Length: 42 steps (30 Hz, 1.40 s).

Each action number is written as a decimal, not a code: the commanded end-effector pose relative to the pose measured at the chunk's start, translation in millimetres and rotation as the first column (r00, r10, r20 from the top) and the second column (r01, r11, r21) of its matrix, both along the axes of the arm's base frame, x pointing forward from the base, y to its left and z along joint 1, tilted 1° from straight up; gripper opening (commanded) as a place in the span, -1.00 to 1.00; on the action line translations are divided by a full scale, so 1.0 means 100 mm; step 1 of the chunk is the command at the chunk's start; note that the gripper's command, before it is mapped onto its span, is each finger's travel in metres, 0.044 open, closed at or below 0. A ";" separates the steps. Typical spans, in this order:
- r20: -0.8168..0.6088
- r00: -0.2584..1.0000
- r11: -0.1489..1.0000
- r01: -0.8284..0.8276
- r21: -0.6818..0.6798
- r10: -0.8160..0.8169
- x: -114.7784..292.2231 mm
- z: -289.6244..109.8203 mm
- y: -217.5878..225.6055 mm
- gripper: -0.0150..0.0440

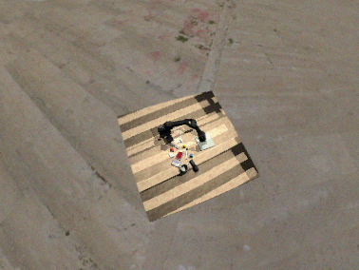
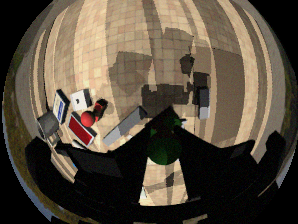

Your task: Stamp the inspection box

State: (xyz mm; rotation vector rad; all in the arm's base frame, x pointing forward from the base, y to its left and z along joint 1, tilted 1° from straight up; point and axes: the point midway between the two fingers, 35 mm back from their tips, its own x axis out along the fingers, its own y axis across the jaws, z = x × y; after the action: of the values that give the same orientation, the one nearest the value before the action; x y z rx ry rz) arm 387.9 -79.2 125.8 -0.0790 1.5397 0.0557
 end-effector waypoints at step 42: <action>-0.002 1.000 1.000 -0.007 0.024 0.007 -0.78 -0.08 2.02 -0.49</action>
State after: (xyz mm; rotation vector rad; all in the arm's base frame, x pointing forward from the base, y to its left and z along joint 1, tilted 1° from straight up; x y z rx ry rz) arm 311.2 121.7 119.5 -0.0712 1.5380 0.0800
